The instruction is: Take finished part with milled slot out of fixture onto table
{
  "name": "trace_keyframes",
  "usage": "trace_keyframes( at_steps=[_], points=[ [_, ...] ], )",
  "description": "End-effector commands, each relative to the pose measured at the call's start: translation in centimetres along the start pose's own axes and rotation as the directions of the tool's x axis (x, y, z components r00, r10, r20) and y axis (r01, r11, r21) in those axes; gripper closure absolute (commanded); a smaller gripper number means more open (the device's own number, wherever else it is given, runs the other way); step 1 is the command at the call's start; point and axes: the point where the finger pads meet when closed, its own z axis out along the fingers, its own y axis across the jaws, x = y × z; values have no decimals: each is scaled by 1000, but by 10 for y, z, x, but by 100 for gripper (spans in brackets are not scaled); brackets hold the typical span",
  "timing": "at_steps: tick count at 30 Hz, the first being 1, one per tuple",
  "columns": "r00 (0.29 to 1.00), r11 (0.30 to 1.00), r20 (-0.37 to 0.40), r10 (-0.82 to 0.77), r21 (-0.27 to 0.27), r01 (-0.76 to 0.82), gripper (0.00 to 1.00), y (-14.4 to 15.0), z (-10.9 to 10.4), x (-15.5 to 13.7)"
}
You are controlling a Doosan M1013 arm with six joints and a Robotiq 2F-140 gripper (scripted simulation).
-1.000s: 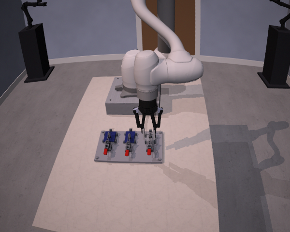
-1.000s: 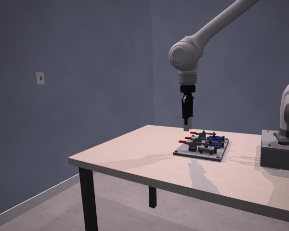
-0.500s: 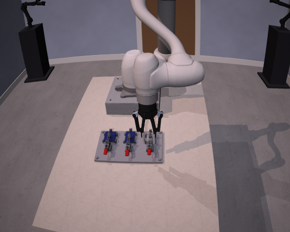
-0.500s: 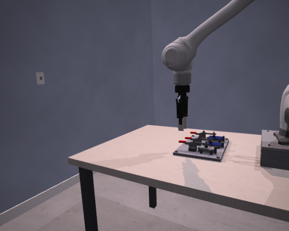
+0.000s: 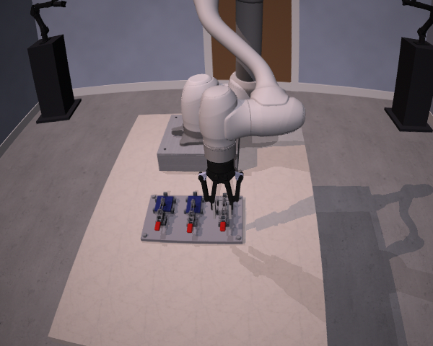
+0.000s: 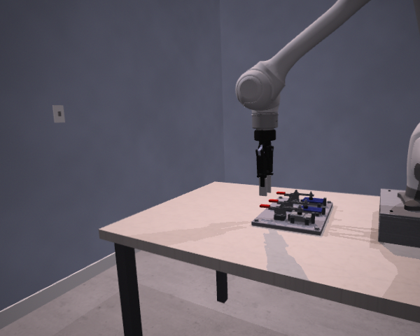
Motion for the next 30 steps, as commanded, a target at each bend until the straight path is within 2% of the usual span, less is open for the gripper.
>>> trace_keyframes(
  at_steps=[1,13,30],
  points=[
    [1000,1000,0,0,0,0,72,0,7,0],
    [1000,1000,0,0,0,0,72,0,31,0],
    [1000,1000,0,0,0,0,72,0,33,0]
  ],
)
